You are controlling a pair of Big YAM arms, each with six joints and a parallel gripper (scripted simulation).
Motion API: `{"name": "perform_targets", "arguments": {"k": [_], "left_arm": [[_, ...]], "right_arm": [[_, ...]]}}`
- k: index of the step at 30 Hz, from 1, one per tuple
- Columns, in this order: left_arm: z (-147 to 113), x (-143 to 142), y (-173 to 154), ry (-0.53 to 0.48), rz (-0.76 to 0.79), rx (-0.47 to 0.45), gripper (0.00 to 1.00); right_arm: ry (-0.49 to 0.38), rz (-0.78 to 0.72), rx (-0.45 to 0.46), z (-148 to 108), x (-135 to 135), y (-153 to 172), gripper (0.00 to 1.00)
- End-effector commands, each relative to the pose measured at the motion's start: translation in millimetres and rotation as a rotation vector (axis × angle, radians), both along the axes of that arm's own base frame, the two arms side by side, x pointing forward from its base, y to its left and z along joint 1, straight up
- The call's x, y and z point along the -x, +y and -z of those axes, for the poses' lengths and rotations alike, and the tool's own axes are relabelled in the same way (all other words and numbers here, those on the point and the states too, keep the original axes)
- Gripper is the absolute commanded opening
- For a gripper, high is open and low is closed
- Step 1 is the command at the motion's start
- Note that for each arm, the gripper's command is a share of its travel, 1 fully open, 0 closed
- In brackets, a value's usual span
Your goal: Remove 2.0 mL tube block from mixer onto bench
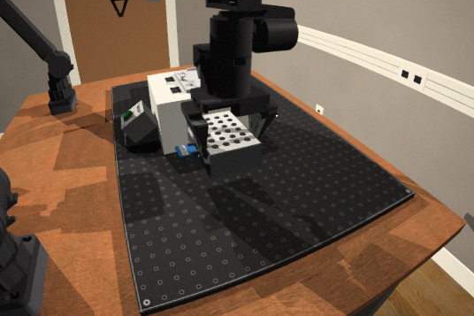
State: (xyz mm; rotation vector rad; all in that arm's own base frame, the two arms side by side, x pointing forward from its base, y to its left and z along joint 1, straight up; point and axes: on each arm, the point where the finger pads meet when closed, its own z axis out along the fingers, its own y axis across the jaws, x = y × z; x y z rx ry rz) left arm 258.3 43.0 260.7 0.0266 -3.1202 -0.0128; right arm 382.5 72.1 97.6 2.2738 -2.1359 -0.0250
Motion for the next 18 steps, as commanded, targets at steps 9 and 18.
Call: {"name": "perform_targets", "arguments": {"k": [9, 18], "left_arm": [[-24.1, -12.6, -0.2, -0.065, 0.001, -0.009, 0.00], [-25.6, -13.5, 0.0, -0.068, 0.001, -0.009, 0.00]], "right_arm": [[-0.144, 0.001, -0.032, -57.6, -42.4, 8.9, 0.00], [-0.150, 0.002, -0.033, -59.9, -44.8, 9.1, 0.00]]}}
